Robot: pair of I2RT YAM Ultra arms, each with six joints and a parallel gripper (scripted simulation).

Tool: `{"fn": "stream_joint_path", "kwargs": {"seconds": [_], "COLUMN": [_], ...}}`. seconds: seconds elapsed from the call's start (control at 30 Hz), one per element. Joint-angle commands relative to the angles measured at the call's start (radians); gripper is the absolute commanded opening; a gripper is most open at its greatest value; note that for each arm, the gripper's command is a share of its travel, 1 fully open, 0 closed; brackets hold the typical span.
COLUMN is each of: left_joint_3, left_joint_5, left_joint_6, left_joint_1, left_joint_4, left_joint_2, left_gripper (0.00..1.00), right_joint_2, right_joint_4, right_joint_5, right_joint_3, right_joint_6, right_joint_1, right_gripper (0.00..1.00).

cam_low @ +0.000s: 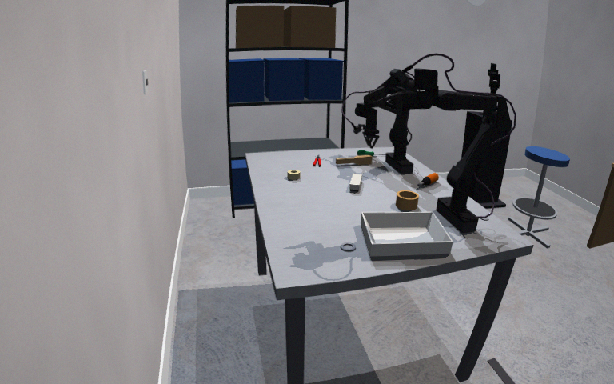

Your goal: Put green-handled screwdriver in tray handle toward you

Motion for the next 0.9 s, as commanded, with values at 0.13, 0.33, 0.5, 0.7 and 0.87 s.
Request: {"fn": "stream_joint_path", "kwargs": {"seconds": [0.13, 0.33, 0.5, 0.7, 0.87], "left_joint_3": [0.050, 0.032, -0.004, -0.036, -0.035], "left_joint_5": [0.048, 0.055, 0.070, 0.069, 0.066], "left_joint_6": [0.003, -0.005, -0.011, -0.015, -0.020], "left_joint_1": [0.020, -0.051, -0.235, -0.526, -0.674], "left_joint_4": [0.057, 0.066, 0.074, 0.098, 0.120], "left_joint_2": [0.029, 0.036, 0.045, 0.076, 0.106], "left_gripper": [1.00, 1.00, 1.00, 1.00, 1.00], "right_joint_2": [0.003, 0.003, 0.003, 0.003, 0.003], "right_joint_4": [-0.012, -0.012, -0.012, -0.012, -0.012], "right_joint_5": [-0.002, -0.002, -0.002, -0.002, -0.002], "right_joint_3": [0.033, 0.033, 0.033, 0.033, 0.033], "right_joint_6": [-0.009, -0.009, -0.009, -0.009, -0.009], "right_joint_1": [0.005, 0.005, 0.005, 0.005, 0.005], "right_gripper": [0.62, 0.62, 0.62, 0.62, 0.62]}}
